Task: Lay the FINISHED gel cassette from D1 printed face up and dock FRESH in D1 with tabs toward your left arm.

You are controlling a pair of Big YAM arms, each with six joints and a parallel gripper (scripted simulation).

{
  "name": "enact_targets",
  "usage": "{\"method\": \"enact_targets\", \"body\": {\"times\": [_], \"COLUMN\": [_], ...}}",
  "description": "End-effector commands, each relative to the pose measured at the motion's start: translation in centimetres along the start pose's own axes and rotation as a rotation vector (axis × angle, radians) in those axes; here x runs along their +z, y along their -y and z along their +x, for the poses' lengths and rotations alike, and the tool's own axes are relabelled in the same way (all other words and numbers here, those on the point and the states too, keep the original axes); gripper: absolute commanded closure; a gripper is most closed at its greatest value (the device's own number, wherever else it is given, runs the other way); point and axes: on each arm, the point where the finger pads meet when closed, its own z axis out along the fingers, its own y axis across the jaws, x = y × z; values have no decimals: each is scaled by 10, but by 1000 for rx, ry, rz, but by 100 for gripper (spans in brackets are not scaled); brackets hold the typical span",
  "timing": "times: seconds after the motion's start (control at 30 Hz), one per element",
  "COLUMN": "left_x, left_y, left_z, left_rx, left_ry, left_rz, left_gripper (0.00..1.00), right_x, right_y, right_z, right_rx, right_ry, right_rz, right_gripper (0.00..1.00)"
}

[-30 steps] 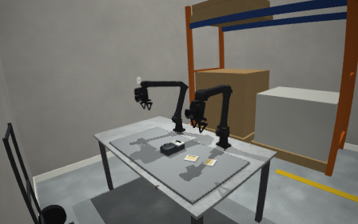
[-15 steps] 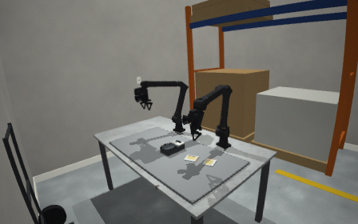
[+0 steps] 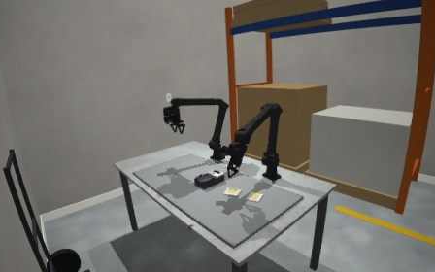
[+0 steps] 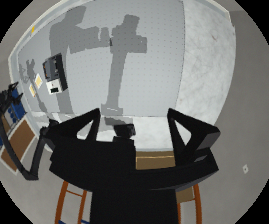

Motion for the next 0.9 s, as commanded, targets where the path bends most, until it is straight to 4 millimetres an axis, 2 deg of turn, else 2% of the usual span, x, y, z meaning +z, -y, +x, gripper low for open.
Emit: {"method": "enact_targets", "body": {"times": [0.0, 0.1, 0.13, 0.23, 0.87], "left_x": [26, 40, 44, 57, 57], "left_y": [5, 12, 14, 19, 19], "left_z": [-1, -1, -1, -1, -1], "left_rx": [136, 177, 190, 196, 196], "left_ry": [18, 33, 39, 41, 41], "left_rz": [25, 30, 0, -12, -12], "left_gripper": [2, 2, 100, 100, 100], "right_x": [-18, -18, -18, -18, -18], "right_y": [2, 2, 2, 2, 2], "right_z": [-10, -10, -10, -10, -10], "right_rx": [-7, -7, -7, -7, -7], "right_ry": [18, 18, 18, 18, 18], "right_rz": [1, 1, 1, 1, 1], "right_gripper": [0, 0, 0, 0, 0]}}
